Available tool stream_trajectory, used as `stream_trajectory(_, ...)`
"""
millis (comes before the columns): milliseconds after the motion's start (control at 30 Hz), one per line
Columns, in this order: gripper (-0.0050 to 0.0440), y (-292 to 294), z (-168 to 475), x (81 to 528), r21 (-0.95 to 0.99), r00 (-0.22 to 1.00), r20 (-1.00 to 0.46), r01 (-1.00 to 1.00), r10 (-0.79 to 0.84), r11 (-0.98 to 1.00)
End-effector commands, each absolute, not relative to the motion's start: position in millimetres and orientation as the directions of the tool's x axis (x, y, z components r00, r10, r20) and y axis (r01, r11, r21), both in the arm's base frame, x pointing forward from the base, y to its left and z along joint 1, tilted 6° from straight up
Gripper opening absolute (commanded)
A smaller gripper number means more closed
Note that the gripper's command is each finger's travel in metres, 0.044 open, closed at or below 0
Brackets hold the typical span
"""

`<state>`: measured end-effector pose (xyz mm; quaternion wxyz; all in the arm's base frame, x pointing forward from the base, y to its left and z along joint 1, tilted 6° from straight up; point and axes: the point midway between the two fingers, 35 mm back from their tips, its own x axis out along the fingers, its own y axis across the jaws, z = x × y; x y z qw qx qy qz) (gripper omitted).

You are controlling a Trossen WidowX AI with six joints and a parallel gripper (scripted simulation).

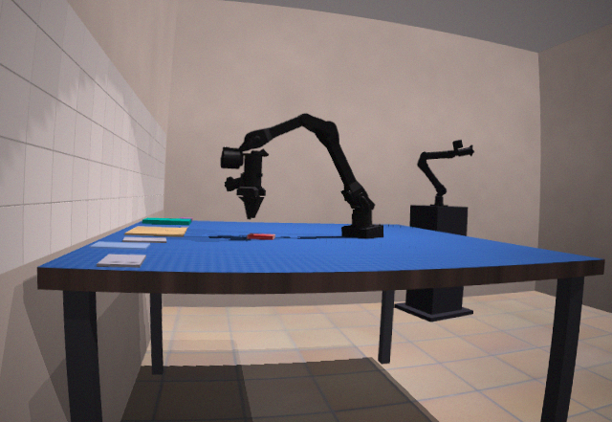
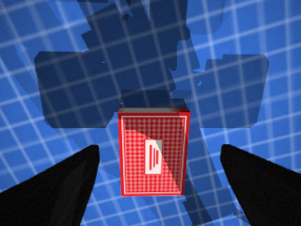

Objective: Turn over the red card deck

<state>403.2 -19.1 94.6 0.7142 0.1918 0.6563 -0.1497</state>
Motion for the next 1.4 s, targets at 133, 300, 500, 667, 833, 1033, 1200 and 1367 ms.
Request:
stream_trajectory(133, 0.0343, -18.4, 103.1, 408.3, 0.090, 0.120, -0.992, 0.458, 0.038, 0.884)
stream_trajectory(300, 0.0343, -18.4, 103.1, 408.3, 0.090, 0.120, -0.992, 0.458, 0.038, 0.884)
stream_trajectory(500, 0.0343, -18.4, 103.1, 408.3, 0.090, 0.120, -0.992, 0.458, 0.038, 0.884)
stream_trajectory(667, 0.0343, -18.4, 102.2, 408.0, 0.089, 0.118, -0.992, 0.458, 0.039, 0.884)
stream_trajectory(833, 0.0343, -18.2, 97.4, 406.3, 0.085, 0.108, -0.993, 0.459, 0.039, 0.884)
stream_trajectory(1033, 0.0343, -17.9, 92.9, 404.0, 0.081, 0.098, -0.994, 0.460, 0.040, 0.884)
stream_trajectory(1200, 0.0343, -17.6, 89.6, 404.4, 0.081, 0.098, -0.994, 0.460, 0.040, 0.884)
stream_trajectory(1367, 0.0343, -17.5, 85.0, 404.9, 0.081, 0.098, -0.994, 0.461, 0.040, 0.884)
